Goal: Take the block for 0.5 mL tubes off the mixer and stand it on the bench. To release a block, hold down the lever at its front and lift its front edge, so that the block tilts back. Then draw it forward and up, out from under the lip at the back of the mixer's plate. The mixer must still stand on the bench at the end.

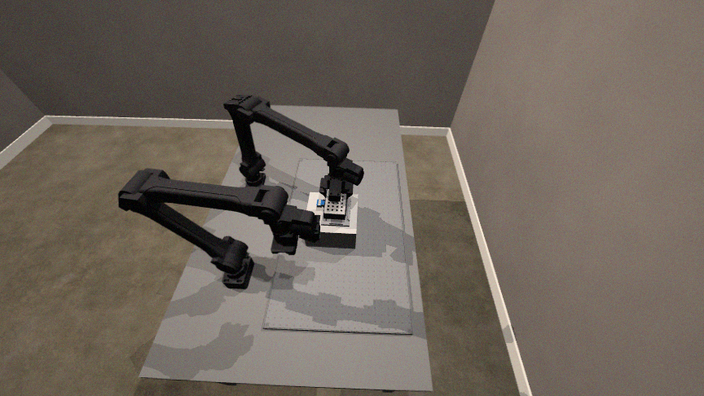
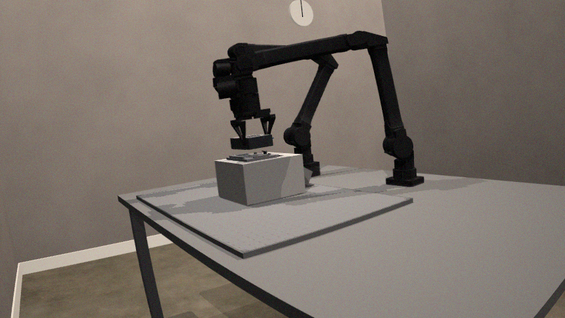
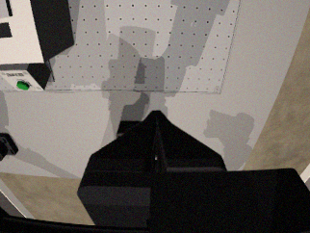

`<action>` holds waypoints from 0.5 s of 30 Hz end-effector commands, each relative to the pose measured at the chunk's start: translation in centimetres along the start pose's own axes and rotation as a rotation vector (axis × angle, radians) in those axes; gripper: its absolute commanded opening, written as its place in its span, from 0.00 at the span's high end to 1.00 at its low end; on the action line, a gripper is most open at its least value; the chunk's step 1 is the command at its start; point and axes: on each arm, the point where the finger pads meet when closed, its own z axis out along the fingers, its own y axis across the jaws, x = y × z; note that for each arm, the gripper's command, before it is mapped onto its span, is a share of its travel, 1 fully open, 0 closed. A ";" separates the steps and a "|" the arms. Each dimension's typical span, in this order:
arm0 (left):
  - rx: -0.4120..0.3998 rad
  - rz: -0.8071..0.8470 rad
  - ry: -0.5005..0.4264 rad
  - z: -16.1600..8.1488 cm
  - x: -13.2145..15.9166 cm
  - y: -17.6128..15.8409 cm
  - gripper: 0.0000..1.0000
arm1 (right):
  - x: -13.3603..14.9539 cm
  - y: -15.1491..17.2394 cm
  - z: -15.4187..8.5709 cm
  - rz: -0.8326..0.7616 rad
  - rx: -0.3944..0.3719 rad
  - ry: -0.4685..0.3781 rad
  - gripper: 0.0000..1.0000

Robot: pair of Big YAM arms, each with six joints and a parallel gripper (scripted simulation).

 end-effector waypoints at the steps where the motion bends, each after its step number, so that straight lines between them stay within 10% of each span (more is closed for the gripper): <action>1: -0.125 -0.006 -0.063 -5.8 -1.3 2.3 1.00 | -0.7 0.1 -1.5 -0.019 0.003 -0.037 1.00; 15: -0.117 -0.012 -0.056 -4.7 -0.7 1.6 1.00 | -0.7 0.1 -1.5 -0.019 0.002 -0.034 1.00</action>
